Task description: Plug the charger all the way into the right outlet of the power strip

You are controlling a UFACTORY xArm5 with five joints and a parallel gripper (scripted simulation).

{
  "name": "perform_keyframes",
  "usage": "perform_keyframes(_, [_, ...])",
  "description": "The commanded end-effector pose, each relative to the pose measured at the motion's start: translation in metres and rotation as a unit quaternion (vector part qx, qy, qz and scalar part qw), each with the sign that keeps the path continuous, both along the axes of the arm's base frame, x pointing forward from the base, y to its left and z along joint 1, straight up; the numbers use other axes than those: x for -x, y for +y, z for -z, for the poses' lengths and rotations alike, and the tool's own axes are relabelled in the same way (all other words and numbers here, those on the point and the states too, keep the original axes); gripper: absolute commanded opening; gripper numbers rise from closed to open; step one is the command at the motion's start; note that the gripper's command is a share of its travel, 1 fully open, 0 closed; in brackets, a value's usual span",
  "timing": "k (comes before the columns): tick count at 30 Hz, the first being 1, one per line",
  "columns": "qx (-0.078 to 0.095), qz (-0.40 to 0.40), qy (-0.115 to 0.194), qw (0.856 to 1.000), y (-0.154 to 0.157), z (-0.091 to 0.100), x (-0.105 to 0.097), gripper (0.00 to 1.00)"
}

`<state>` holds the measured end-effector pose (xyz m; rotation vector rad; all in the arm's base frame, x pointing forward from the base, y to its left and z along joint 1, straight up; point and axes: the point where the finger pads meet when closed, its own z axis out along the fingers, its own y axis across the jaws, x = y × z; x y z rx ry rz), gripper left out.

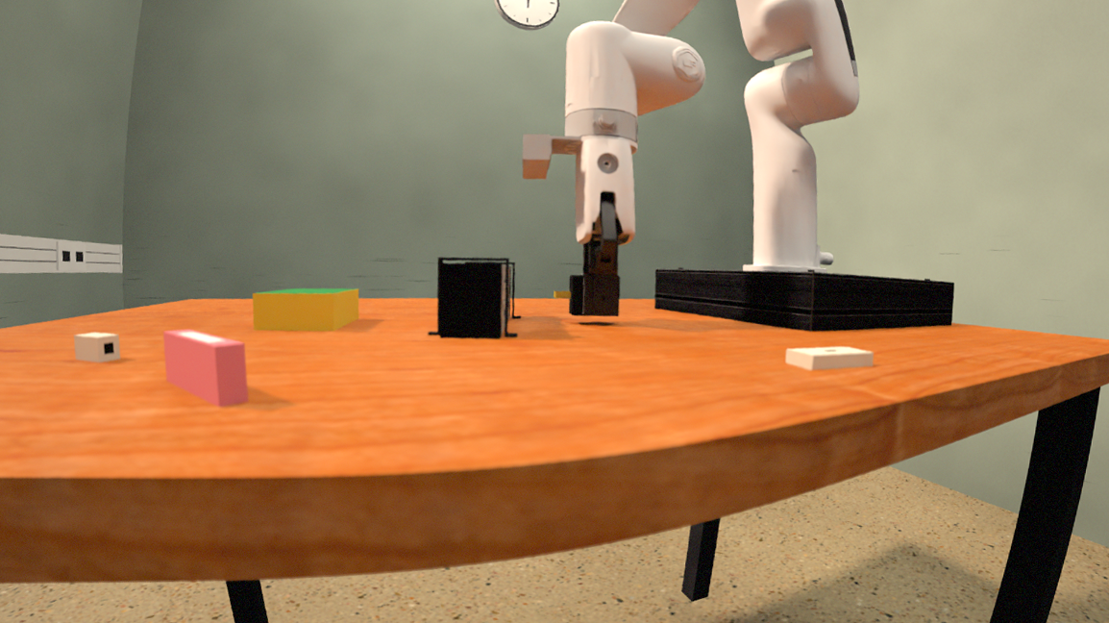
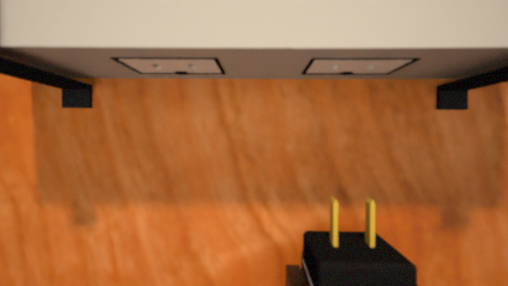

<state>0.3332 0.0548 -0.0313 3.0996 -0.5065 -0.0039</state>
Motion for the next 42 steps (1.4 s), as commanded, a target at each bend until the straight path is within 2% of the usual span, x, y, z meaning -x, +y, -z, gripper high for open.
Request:
perform_keyframes(1, [0.0,0.0,-0.002,1.0,0.0,-0.001,-0.002,0.0])
perform_keyframes(22, [0.0,0.0,-0.003,1.0,-0.004,-0.001,-0.013,0.0])
perform_keyframes(42, [0.0,0.0,-0.003,1.0,-0.011,0.0,-0.033,0.0])
